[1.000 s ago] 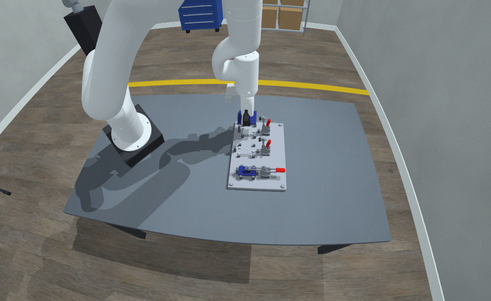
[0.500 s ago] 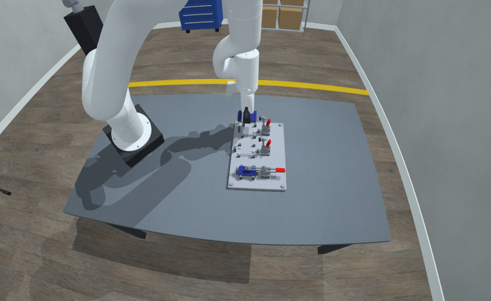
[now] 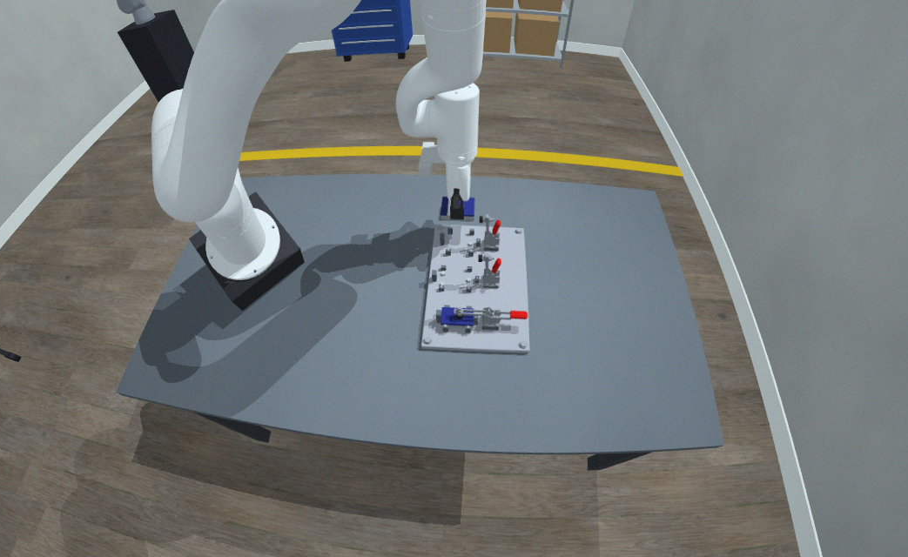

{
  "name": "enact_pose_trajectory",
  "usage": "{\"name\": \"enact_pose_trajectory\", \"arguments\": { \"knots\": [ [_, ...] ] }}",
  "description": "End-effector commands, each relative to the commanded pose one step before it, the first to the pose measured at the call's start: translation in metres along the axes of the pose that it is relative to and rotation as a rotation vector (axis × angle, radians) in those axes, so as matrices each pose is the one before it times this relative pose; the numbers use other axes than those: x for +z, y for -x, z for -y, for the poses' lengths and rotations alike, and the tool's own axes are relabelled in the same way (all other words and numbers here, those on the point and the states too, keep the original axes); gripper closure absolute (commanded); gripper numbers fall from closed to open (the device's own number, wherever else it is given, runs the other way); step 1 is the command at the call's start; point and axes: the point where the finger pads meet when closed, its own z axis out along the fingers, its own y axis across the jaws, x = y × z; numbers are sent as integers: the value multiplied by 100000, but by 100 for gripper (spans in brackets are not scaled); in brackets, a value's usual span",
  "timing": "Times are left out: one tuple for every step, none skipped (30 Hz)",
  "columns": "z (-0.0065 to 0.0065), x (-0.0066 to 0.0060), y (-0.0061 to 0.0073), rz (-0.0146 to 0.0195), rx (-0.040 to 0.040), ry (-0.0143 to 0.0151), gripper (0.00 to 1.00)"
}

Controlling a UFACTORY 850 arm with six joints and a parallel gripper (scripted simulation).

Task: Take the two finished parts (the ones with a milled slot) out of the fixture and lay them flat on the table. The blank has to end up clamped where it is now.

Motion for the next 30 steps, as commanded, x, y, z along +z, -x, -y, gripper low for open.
{"name": "enact_pose_trajectory", "arguments": {
  "knots": [
    [-583, -41, 75, 71, 32, 25, 100],
    [-263, 0, 0, 0, 0, 0, 100],
    [-266, 0, 1, 0, 0, 0, 100],
    [-268, 0, 0, 0, 0, 0, 100],
    [-270, 0, 1, 0, 0, 0, 100],
    [-270, 0, 0, 0, 0, 0, 100],
    [-271, 0, 0, 0, 0, 0, 100],
    [-271, 0, 1, 0, 0, 0, 100],
    [-270, 0, 0, 0, 0, 0, 100],
    [-269, 0, 1, 0, 0, 0, 100],
    [-267, 0, 0, 0, 0, 0, 100],
    [-262, 0, 1, 0, 0, 0, 100],
    [-258, 0, 0, 0, 0, 0, 100],
    [-251, 0, 1, 0, 0, 0, 100],
    [-246, 0, 0, 0, 0, 0, 100],
    [-238, 0, 1, 0, 0, 0, 100],
    [0, 0, 0, 0, 0, 0, 100],
    [0, 0, 0, 0, 0, 0, 100],
    [-233, 0, 0, 0, 0, 0, 100],
    [-223, 0, 1, 0, 0, 0, 100],
    [-216, 0, 0, 0, 0, 0, 100],
    [-207, 0, 0, 0, 0, 0, 100],
    [-198, 0, 1, 0, 0, 0, 100],
    [-191, 0, 0, 0, 0, 0, 100],
    [-180, 0, 1, 0, 0, 0, 100],
    [-172, 0, 0, 0, 0, 0, 100],
    [-164, 0, 0, 0, 0, 0, 100],
    [-153, 0, 1, 0, 0, 0, 100],
    [-145, 0, 0, 0, 0, 0, 100],
    [-136, 0, 0, 0, 0, 0, 100]
  ]
}}
